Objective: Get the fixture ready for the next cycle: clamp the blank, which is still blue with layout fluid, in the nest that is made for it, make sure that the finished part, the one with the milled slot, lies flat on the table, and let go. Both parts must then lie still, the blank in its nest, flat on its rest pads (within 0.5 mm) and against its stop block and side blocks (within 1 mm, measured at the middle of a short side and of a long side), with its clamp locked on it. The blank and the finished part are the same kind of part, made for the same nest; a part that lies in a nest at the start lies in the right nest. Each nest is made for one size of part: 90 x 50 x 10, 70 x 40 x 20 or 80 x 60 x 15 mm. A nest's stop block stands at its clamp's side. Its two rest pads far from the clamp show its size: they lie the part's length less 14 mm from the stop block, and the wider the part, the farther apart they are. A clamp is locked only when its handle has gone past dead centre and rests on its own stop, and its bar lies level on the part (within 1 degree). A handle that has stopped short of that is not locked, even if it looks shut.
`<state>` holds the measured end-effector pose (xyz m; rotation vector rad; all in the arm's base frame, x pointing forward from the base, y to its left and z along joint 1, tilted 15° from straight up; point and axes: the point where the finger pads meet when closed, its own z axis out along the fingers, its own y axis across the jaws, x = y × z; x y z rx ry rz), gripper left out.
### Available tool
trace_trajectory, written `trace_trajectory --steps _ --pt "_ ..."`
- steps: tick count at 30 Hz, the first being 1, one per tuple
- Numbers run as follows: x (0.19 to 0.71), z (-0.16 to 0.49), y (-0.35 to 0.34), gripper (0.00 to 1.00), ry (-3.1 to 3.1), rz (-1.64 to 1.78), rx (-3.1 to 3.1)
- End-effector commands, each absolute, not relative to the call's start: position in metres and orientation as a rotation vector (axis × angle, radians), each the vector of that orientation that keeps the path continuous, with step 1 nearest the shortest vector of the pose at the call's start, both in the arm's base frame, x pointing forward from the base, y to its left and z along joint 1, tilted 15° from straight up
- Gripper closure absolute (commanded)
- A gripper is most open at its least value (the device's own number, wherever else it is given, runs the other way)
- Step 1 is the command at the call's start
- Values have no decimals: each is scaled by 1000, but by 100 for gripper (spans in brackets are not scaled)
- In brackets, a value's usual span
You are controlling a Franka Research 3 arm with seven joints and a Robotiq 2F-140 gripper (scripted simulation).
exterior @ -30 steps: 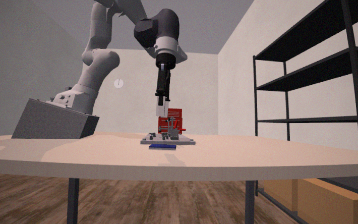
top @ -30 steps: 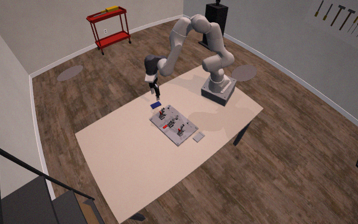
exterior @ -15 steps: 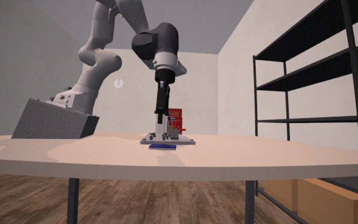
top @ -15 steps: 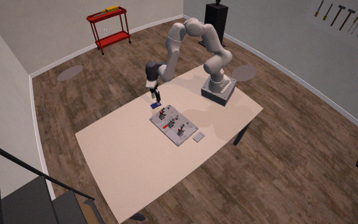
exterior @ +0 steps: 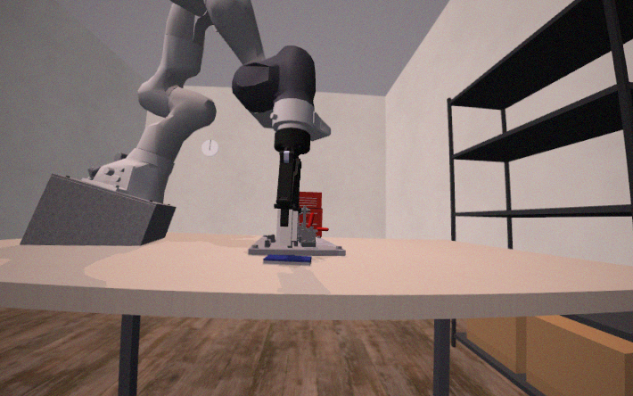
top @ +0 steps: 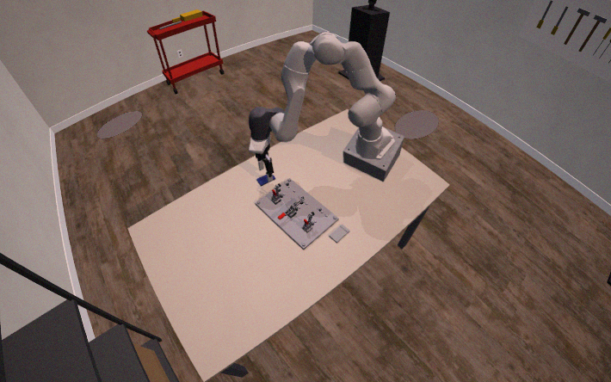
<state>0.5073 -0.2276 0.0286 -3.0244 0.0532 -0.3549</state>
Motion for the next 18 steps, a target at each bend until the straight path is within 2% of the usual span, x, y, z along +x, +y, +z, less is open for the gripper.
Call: trace_trajectory --steps 1,18 --pt "510 29 -228 42 67 -364 -3024" --pt "512 21 -228 42 67 -364 -3024"
